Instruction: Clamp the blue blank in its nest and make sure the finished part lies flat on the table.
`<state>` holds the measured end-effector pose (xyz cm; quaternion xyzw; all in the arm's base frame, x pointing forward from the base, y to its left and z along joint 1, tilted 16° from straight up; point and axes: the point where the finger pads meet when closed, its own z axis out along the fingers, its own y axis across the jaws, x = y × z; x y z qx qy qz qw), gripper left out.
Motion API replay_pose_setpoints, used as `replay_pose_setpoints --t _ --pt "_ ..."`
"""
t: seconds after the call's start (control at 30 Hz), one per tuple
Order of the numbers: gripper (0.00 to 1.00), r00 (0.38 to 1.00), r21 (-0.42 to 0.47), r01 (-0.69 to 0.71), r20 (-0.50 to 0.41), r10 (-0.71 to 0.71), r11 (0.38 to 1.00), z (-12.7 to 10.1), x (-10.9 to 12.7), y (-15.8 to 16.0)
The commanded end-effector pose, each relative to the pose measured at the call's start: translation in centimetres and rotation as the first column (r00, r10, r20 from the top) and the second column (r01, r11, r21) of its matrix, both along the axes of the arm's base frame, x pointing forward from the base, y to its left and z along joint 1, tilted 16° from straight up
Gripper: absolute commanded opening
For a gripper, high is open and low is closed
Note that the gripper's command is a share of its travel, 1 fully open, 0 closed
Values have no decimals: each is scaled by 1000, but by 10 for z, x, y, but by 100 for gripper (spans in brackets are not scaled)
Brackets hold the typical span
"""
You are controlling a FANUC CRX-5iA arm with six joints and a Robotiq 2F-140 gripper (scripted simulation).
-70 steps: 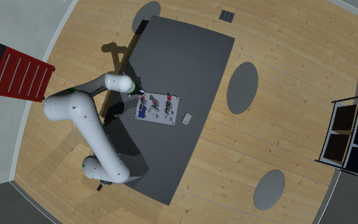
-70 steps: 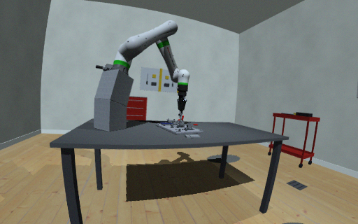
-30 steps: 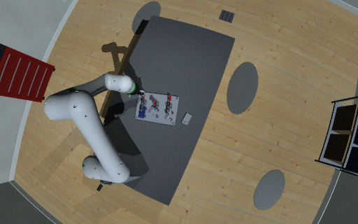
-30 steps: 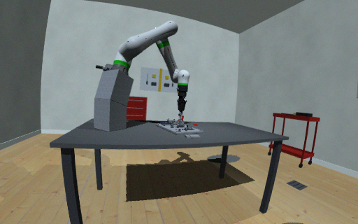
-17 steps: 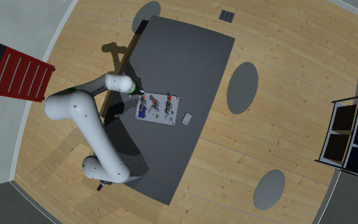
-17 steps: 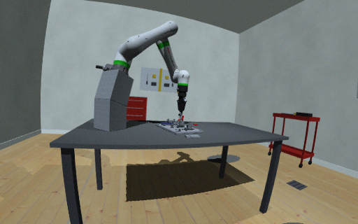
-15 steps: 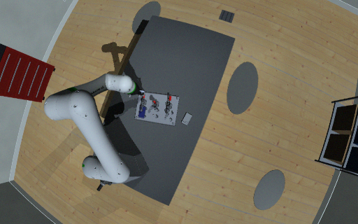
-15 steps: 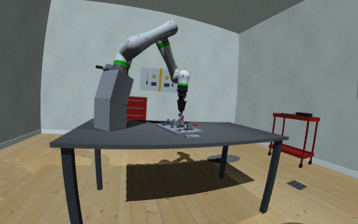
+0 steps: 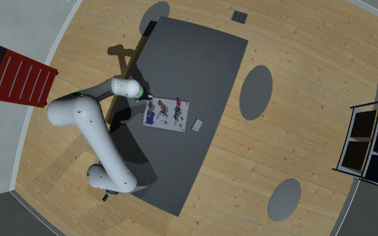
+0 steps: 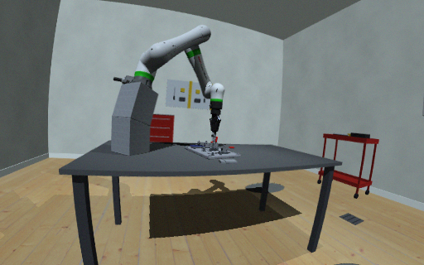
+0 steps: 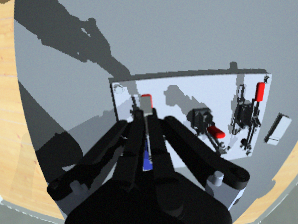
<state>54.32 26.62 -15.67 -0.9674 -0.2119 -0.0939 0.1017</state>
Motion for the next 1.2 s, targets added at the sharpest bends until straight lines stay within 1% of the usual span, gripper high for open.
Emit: replay_pose_setpoints --t 0.0,1.17 --pt "0 1000 0 0 0 0 1000 0 0 0" --pt "0 1000 0 0 0 0 1000 -4 1 1"
